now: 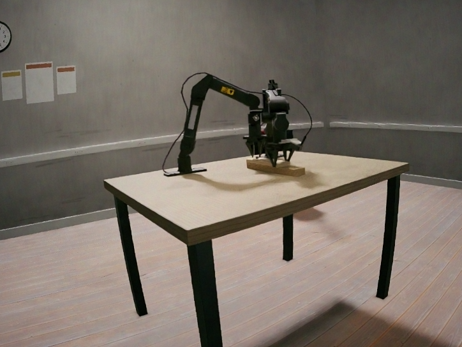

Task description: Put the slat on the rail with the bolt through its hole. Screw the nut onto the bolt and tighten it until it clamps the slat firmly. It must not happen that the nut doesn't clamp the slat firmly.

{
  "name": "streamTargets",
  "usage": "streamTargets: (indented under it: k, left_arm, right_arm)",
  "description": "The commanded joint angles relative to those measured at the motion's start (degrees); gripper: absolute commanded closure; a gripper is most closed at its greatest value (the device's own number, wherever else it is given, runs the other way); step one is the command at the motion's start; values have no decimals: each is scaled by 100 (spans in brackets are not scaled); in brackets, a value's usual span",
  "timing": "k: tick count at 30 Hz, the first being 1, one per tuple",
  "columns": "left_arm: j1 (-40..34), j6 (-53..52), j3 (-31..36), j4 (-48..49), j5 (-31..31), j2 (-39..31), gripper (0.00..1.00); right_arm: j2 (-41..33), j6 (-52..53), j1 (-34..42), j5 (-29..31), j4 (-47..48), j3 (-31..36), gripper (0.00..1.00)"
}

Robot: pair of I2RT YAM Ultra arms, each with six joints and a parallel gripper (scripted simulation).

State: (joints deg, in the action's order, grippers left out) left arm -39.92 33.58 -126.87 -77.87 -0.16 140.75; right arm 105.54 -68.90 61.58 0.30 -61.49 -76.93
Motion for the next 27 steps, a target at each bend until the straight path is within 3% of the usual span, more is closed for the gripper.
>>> streamTargets:
  k: [1,27]
  left_arm:
    - [-1,-1,-30,-2,5,-55,28]
    - [-1,-1,-30,-2,5,-55,28]
  right_arm:
    - [47,-404,-7,-74,-144,-220,66]
    - [67,-408,-10,-79,-64,-156,66]
